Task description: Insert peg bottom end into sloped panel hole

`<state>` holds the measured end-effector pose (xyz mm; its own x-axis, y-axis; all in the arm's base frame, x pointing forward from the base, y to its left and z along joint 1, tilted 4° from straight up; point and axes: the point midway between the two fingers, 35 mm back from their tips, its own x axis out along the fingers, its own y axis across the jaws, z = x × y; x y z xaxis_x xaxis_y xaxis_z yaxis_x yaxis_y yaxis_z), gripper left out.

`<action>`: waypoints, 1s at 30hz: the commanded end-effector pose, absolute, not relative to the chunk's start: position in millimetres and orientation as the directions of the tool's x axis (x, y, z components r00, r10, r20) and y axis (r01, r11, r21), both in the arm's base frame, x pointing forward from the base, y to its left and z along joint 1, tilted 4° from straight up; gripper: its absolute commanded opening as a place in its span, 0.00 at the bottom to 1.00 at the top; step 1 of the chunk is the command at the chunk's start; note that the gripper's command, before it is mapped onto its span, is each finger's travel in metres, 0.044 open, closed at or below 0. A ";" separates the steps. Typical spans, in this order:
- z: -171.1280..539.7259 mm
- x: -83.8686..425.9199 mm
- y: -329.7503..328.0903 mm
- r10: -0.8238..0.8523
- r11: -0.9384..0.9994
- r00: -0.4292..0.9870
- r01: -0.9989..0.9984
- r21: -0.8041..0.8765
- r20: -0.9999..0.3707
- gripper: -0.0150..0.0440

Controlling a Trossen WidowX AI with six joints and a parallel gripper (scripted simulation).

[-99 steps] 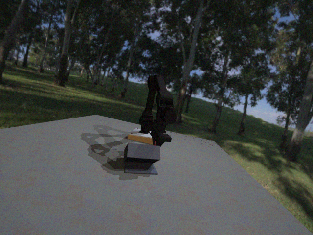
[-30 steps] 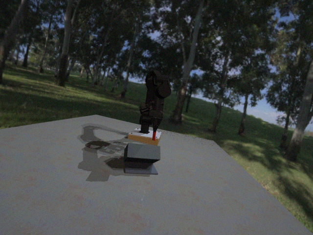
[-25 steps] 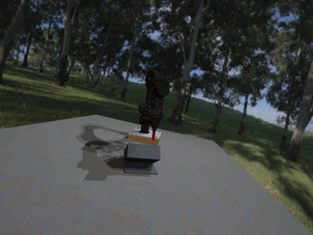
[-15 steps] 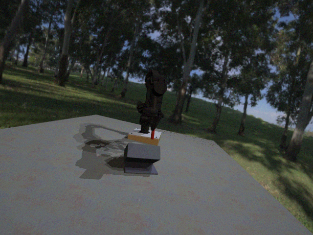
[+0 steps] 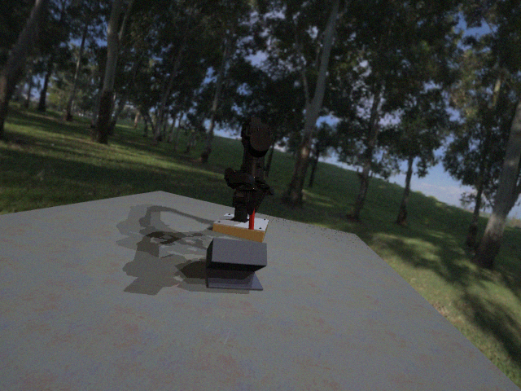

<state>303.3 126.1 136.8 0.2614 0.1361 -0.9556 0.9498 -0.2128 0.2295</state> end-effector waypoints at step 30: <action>149.8 309.4 105.1 0.207 -0.590 0.394 0.780 0.207 -0.896 0.25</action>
<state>309.9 106.4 149.7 0.3855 0.1986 -0.9011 0.7983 -0.5614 0.2178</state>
